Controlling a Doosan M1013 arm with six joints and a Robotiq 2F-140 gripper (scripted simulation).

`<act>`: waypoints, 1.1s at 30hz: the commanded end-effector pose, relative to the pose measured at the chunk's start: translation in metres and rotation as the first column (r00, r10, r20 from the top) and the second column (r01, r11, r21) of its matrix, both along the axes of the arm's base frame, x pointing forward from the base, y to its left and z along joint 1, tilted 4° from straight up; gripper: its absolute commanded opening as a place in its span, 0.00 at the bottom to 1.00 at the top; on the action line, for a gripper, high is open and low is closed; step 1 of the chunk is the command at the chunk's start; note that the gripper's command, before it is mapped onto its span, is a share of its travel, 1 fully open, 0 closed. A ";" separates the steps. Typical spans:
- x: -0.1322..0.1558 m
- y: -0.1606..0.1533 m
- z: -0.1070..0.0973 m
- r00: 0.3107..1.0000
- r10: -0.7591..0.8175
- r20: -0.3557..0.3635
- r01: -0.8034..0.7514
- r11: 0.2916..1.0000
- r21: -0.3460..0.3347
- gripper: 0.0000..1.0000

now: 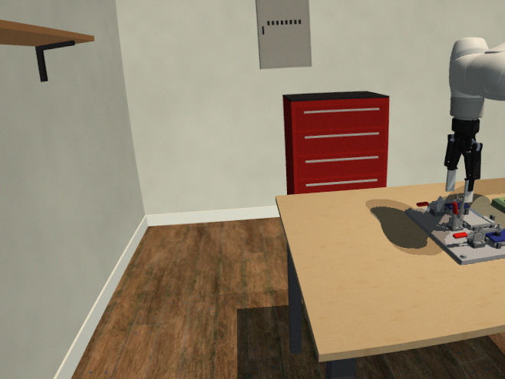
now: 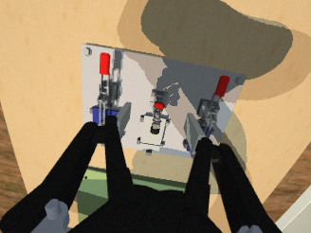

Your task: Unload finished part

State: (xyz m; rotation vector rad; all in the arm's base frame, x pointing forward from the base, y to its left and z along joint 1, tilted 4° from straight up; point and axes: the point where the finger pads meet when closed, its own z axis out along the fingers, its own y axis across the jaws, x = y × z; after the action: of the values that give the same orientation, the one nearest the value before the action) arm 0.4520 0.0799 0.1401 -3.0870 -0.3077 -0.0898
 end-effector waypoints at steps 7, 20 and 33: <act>-0.001 0.000 0.000 1.000 0.000 0.000 0.000 1.000 0.000 0.58; -0.025 -0.005 -0.002 1.000 0.000 0.000 0.000 1.000 0.000 0.58; -0.065 -0.013 -0.004 1.000 0.000 0.000 0.000 1.000 0.000 0.58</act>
State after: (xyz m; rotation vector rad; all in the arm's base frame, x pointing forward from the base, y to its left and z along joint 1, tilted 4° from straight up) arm 0.3929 0.0682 0.1362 -3.0871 -0.3077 -0.0897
